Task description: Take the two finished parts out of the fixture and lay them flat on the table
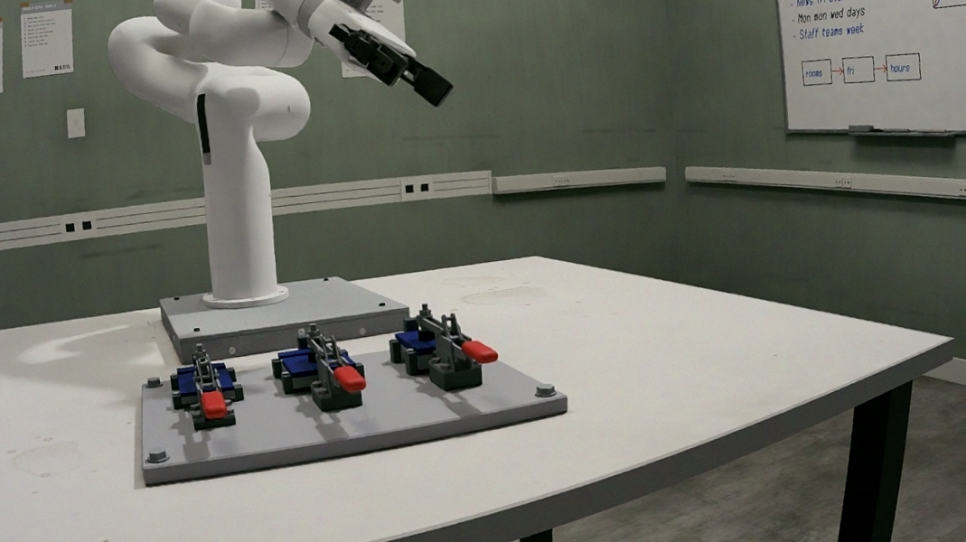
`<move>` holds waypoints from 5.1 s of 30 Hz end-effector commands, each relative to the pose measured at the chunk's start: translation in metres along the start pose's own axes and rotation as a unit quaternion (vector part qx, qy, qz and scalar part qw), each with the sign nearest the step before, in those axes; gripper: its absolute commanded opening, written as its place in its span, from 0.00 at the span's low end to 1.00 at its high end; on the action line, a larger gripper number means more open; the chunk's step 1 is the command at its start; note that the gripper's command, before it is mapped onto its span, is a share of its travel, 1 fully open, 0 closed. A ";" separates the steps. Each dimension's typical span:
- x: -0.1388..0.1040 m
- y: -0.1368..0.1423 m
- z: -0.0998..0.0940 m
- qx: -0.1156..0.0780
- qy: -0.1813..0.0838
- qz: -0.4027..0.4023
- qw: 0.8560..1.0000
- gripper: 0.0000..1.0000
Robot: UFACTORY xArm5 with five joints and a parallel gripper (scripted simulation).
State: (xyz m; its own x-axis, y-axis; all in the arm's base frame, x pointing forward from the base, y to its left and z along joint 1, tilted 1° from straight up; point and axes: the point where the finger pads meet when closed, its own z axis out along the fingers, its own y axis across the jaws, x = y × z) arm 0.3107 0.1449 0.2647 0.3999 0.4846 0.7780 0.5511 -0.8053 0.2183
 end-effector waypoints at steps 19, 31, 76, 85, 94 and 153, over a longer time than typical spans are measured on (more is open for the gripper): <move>0.002 0.001 -0.001 -0.001 0.002 0.000 1.000 1.00; -0.004 0.015 0.003 -0.007 -0.031 -0.080 0.996 1.00; -0.064 0.125 0.019 0.147 -0.220 -0.581 0.770 1.00; -0.074 0.138 0.019 0.183 -0.224 -0.624 0.726 1.00; -0.094 0.161 0.017 0.255 -0.216 -0.695 0.636 1.00; -0.169 0.225 0.000 0.450 -0.052 -0.824 0.339 0.00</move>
State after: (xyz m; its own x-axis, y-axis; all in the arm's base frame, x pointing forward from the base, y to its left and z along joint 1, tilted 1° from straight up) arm 0.3664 -0.1172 0.1809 -0.9975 0.0700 0.0044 0.0700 0.9975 0.0011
